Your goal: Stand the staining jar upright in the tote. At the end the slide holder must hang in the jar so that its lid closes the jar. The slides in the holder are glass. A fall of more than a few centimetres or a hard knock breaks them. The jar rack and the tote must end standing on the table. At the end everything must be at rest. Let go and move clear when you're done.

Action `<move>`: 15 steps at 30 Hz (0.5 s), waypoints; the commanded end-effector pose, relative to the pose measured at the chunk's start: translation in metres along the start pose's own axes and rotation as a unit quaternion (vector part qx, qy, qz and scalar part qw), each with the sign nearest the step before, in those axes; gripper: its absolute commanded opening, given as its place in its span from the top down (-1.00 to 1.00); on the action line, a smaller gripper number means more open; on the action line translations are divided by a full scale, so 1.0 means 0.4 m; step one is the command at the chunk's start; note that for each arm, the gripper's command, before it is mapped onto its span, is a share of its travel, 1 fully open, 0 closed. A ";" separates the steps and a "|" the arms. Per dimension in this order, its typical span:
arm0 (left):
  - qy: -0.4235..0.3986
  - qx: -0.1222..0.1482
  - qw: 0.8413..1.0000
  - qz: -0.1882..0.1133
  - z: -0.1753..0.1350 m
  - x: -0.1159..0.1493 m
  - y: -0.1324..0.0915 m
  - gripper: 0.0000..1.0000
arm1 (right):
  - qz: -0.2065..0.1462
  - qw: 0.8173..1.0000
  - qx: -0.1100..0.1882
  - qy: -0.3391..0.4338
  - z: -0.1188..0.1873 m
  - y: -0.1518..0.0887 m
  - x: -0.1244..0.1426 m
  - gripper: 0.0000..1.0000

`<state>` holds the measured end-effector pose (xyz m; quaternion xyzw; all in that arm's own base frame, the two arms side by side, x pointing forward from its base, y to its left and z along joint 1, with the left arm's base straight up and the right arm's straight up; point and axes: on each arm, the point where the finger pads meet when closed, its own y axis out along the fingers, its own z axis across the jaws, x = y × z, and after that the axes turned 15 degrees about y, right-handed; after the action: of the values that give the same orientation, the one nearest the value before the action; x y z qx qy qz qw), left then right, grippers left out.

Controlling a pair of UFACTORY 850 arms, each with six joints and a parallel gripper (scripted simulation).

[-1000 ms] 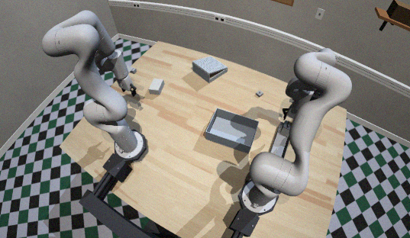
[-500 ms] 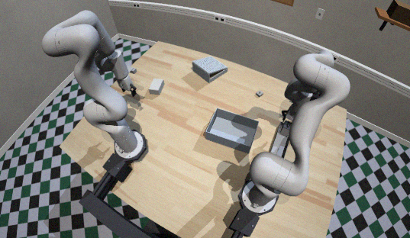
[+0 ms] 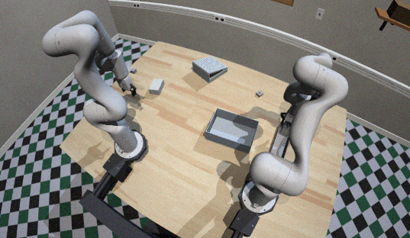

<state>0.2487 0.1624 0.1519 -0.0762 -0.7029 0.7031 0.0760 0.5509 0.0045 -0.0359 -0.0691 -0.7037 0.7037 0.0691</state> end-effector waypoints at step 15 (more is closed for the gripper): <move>0.000 -0.001 1.000 0.000 -0.001 -0.001 -0.001 -1.00 | 0.001 1.000 0.000 0.000 -0.001 0.059 -0.003 -1.00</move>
<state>0.2487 0.1624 0.1519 -0.0762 -0.7029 0.7031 0.0760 0.5505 0.0045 -0.0600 -0.0688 -0.7037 0.7038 0.0694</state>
